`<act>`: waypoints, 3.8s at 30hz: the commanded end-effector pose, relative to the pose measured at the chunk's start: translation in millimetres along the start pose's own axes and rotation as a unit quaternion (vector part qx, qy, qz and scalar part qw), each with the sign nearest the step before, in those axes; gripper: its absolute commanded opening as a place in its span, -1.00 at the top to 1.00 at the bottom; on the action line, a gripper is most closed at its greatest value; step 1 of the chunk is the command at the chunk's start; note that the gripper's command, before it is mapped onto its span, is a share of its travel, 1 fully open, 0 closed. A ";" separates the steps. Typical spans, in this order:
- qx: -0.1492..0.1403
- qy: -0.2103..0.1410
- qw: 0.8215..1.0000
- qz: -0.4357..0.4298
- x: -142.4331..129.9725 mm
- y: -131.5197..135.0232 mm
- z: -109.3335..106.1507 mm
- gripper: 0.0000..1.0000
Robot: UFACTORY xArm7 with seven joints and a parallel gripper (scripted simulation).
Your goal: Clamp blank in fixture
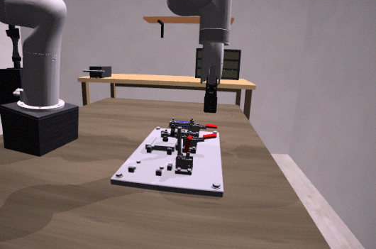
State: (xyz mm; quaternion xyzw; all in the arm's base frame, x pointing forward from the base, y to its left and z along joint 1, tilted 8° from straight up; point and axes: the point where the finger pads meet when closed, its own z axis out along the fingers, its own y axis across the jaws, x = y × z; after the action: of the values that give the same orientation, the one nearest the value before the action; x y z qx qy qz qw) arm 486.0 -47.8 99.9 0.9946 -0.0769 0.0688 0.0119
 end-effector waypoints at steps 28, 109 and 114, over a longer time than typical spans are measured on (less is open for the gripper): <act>-0.001 0.001 1.000 0.000 2.1 0.5 62.3 0.07; -0.001 0.001 1.000 0.000 2.3 0.3 87.1 1.00; -0.001 0.001 1.000 0.000 1.5 0.3 86.0 1.00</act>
State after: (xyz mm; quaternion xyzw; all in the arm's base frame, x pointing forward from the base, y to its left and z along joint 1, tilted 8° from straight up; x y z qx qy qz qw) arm 498.5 -51.5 12.7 0.9946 -0.0774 0.0681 0.0119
